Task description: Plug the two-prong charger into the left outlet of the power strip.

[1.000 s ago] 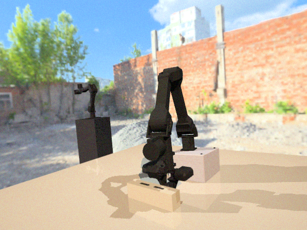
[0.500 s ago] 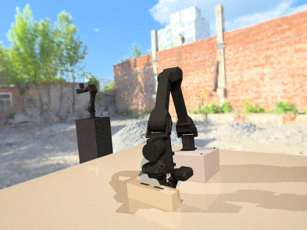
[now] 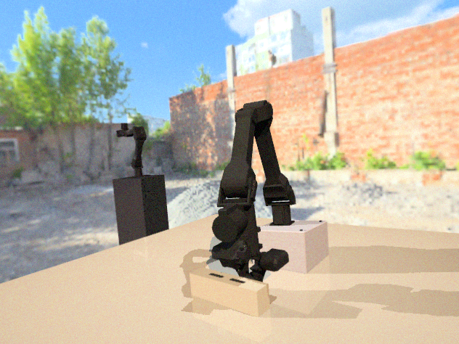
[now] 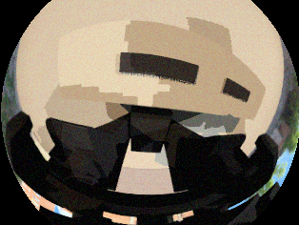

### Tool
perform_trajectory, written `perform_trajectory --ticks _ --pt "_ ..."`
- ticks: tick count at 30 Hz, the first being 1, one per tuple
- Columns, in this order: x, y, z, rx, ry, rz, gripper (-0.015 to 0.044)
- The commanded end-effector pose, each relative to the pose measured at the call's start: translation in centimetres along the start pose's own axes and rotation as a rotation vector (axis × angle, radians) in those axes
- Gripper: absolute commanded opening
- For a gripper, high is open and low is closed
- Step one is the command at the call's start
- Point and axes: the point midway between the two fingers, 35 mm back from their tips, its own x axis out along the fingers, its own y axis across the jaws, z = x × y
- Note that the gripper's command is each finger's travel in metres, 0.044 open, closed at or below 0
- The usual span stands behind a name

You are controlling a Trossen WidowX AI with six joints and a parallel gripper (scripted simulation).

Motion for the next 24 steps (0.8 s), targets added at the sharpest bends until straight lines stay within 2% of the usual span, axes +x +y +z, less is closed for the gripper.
perform_trajectory --ticks 1,24 --pt "-0.07 -0.04 1.08 0.004 -0.027 0.003 0.0000" --pt "0.01 -0.05 2.00 0.004 -0.027 0.003 0.0000"
